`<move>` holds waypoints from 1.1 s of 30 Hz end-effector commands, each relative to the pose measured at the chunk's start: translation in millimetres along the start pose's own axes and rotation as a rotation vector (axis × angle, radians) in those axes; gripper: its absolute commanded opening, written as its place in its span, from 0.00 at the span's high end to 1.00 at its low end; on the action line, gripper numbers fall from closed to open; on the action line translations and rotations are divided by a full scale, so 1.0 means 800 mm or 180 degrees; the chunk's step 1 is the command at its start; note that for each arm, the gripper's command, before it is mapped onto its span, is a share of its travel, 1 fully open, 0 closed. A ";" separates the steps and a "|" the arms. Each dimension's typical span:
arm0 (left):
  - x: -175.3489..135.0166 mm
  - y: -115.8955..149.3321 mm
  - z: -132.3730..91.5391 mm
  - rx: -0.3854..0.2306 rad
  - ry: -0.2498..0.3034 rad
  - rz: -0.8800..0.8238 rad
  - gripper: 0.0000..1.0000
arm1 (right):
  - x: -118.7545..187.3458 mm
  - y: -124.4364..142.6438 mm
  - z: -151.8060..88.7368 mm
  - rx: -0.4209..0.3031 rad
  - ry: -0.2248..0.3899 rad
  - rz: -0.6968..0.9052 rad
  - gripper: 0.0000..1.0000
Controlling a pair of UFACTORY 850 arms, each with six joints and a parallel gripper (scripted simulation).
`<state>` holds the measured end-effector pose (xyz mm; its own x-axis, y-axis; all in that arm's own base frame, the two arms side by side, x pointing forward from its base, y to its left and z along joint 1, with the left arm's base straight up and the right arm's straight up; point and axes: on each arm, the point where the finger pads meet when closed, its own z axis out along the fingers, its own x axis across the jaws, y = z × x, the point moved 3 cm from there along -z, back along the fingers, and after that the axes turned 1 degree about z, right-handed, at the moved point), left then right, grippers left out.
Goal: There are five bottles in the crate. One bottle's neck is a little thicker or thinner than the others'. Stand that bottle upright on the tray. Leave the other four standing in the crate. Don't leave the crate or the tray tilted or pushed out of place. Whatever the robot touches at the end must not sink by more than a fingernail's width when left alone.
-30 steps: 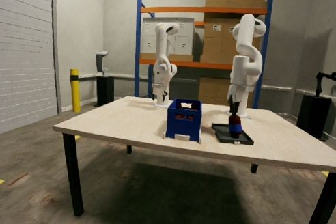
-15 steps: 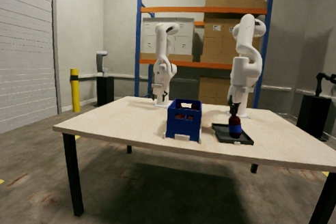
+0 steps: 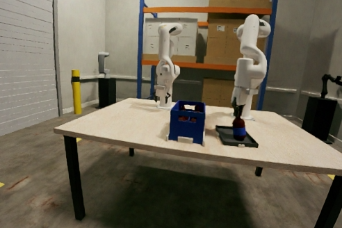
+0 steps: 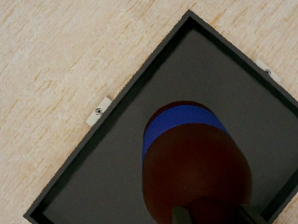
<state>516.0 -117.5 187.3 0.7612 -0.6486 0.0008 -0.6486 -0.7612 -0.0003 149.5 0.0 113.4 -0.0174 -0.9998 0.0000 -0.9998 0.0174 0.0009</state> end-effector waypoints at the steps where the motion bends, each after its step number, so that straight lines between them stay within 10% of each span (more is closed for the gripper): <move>1: 0.000 0.000 0.001 -0.0001 -0.0003 0.0000 1.00 | 0.000 -0.001 0.000 0.0003 0.0000 0.0000 0.00; 16: 0.000 0.000 0.001 -0.0001 -0.0003 0.0000 1.00 | 0.000 -0.001 0.000 0.0003 0.0000 0.0000 0.00; 17: 0.000 0.000 0.001 -0.0001 -0.0003 0.0000 0.00 | 0.000 -0.001 0.000 0.0003 0.0000 0.0000 0.00; 33: 0.000 0.000 0.001 -0.0001 -0.0003 0.0000 0.00 | 0.000 -0.001 0.000 0.0003 0.0000 0.0000 0.00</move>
<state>514.7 -117.1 185.5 0.7612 -0.6485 -0.0021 -0.6485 -0.7612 0.0011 149.5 0.0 113.4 -0.0174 -0.9998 0.0000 -0.9998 0.0174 0.0009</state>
